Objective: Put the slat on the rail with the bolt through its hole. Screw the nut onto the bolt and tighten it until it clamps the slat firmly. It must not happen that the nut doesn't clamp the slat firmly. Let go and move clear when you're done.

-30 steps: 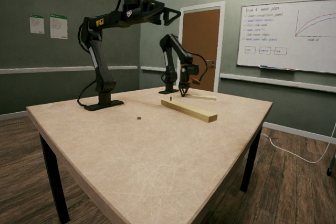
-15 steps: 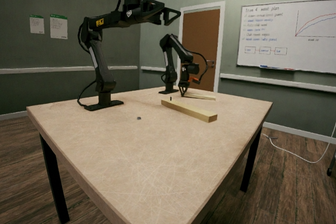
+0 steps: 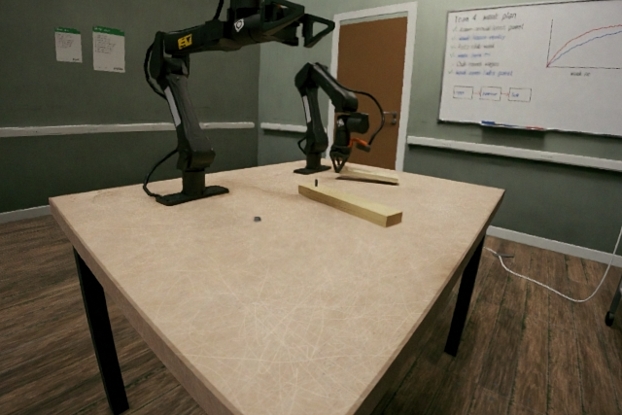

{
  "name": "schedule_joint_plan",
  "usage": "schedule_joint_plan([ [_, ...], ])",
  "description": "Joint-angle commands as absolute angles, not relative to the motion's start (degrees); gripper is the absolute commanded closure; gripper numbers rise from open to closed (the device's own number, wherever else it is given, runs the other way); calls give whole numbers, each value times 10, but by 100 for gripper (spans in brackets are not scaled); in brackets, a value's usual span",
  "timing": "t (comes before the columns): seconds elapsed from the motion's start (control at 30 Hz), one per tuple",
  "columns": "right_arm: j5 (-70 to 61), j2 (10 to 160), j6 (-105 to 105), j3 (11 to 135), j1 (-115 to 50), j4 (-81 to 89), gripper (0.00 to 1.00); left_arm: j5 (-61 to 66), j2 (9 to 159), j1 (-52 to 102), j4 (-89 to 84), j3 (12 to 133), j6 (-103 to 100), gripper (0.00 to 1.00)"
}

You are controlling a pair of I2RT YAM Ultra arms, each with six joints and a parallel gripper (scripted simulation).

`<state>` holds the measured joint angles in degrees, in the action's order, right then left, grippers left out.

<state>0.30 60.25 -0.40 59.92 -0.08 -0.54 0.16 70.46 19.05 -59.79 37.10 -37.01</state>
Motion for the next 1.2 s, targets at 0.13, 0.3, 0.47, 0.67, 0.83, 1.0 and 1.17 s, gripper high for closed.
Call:
schedule_joint_plan([
  [0.13, 0, 599, 0, 603, 0, -3, 0, 0, 680, 190, -628, 411, -367, 28],
  [0.3, 0, 599, 0, 603, 0, -3, 0, 0, 675, 190, -642, 421, -367, 28],
  [0.47, 0, 599, 0, 603, 0, -3, 0, 0, 671, 190, -656, 431, -367, 28],
  [0.67, 0, 599, 0, 603, 0, -3, 0, 0, 665, 190, -676, 445, -366, 28],
  [0.83, 0, 599, 0, 603, 0, -3, 0, 0, 659, 189, -692, 457, -365, 28],
  [1.0, 0, 599, 0, 603, 0, -3, 0, 0, 656, 187, -696, 460, -362, 28],
  [1.17, 0, 599, 0, 603, 0, -3, 0, 0, 655, 187, -690, 461, -363, 28],
])
